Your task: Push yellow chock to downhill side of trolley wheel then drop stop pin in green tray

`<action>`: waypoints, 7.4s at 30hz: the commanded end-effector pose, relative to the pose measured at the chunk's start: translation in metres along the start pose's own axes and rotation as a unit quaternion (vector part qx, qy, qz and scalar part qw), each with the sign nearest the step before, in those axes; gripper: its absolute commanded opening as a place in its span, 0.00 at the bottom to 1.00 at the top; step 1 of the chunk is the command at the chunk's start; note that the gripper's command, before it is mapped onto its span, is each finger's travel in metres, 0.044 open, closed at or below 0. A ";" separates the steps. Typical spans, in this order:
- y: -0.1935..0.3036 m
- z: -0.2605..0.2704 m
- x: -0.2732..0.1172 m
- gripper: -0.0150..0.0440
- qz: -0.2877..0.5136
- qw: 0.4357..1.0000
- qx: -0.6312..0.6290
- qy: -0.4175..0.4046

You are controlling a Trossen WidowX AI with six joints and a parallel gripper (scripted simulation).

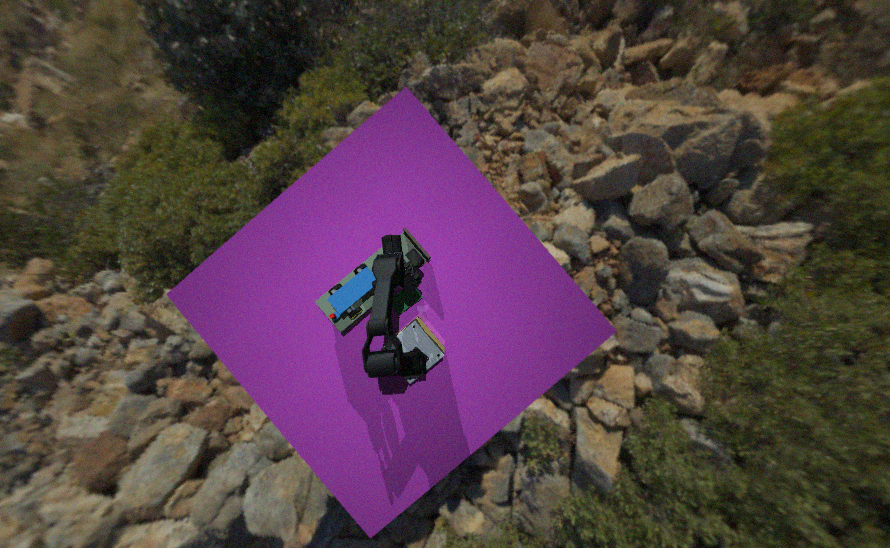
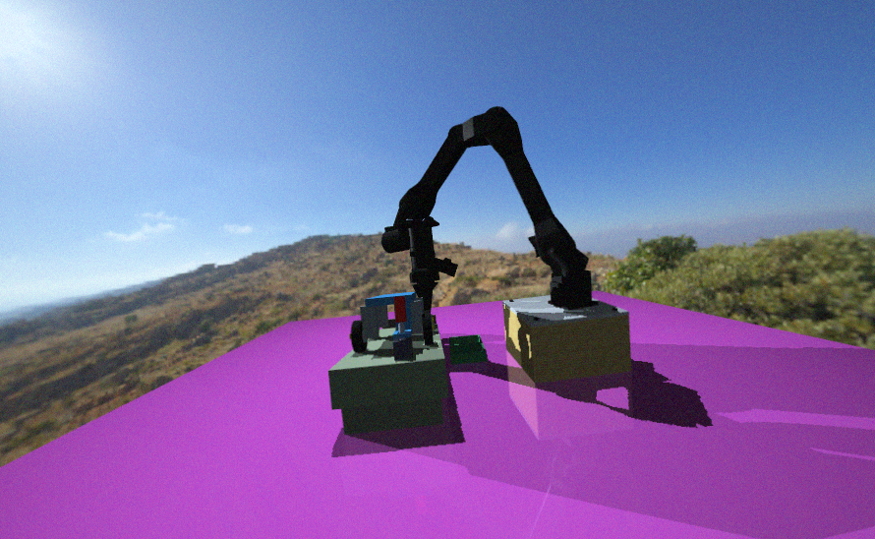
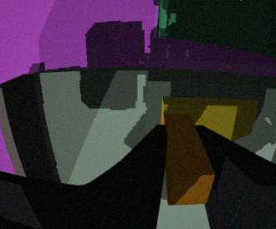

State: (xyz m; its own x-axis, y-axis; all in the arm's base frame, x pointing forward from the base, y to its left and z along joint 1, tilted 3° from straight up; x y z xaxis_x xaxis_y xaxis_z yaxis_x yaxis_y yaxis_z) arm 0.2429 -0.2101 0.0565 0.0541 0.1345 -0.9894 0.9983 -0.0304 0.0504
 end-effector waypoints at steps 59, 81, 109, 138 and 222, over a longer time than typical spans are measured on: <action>0.005 -0.026 -0.037 0.58 0.001 1.000 0.002 0.003; 0.036 -0.057 -0.074 0.58 0.016 0.989 -0.145 -0.039; 0.072 -0.242 -0.084 0.58 0.088 0.704 -0.702 0.059; 0.073 -0.249 -0.049 0.58 0.088 0.704 -0.702 0.059; 0.073 -0.253 -0.059 0.25 0.088 0.704 -0.702 0.059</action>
State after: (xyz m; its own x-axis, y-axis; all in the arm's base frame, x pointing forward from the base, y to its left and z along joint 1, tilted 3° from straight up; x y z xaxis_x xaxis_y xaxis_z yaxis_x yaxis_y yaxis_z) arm 0.3173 0.0295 0.1496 0.0955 0.3307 -0.9389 0.0164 0.9426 0.3336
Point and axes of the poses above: the point midway between the two fingers, 35 mm back from their tips, its own x axis out along the fingers, its own z axis across the jaws, y = z × x, the point moved 4 cm from there along -x, back along the fingers, and after that the axes turned 8 degrees about -x, right-handed, at the moved point
